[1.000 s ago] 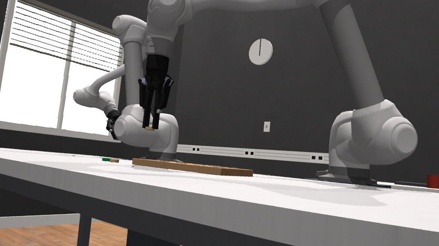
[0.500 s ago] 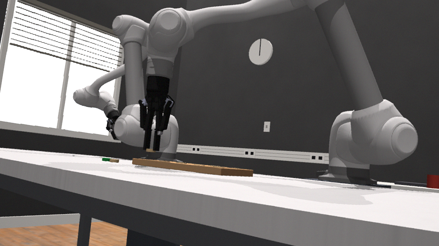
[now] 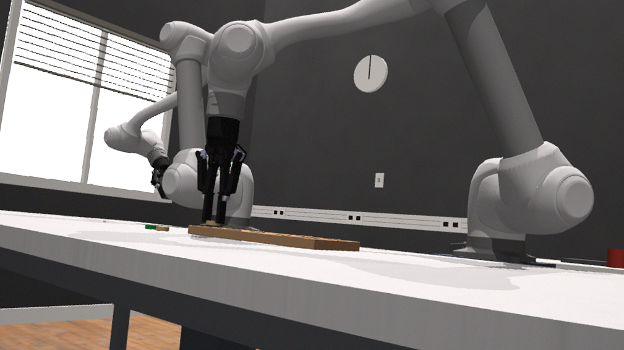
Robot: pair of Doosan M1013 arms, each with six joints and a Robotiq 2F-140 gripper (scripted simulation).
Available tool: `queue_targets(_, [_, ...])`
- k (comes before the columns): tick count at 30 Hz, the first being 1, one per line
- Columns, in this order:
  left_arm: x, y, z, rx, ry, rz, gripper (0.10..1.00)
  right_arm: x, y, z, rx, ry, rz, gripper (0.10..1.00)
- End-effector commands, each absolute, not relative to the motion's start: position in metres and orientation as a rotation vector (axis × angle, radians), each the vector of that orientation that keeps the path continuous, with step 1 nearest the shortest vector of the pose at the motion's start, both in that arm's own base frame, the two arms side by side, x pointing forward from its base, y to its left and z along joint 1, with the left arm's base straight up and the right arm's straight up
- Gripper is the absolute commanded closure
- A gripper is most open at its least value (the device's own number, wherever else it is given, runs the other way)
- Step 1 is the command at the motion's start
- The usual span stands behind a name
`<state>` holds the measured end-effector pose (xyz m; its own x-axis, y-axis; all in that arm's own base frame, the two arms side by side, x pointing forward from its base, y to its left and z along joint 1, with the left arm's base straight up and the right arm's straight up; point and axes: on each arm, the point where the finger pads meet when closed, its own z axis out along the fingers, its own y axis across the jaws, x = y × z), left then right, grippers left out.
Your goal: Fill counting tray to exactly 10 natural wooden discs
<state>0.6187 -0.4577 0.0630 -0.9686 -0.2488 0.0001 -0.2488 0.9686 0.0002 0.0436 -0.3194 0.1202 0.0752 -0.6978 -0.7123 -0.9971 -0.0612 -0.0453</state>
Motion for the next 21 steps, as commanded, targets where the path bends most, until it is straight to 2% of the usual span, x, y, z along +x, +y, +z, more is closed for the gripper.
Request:
queue_targets(1, [0.6182, -0.4564, 0.0566, 0.391, -3.116, -0.001, 0.999, 0.0414, -0.3198, 0.1210, -1.820, 1.689, 0.716, 0.098])
queue_targets(19, [0.6187, -0.4568, 0.0553, 0.392, -3.117, 0.001, 0.999, 0.0414, -0.3198, 0.1210, -1.820, 1.689, 0.716, 0.098])
queue_targets(20, [0.6187, -0.4568, 0.0553, 0.392, -3.117, 0.001, 0.747, 0.0414, -0.3198, 0.1210, -1.820, 1.689, 0.716, 0.098])
queue_targets(21, [0.6187, -0.4568, 0.0553, 0.392, -3.117, 0.001, 0.747, 0.0414, -0.3198, 0.1210, -1.820, 1.689, 0.716, 0.098])
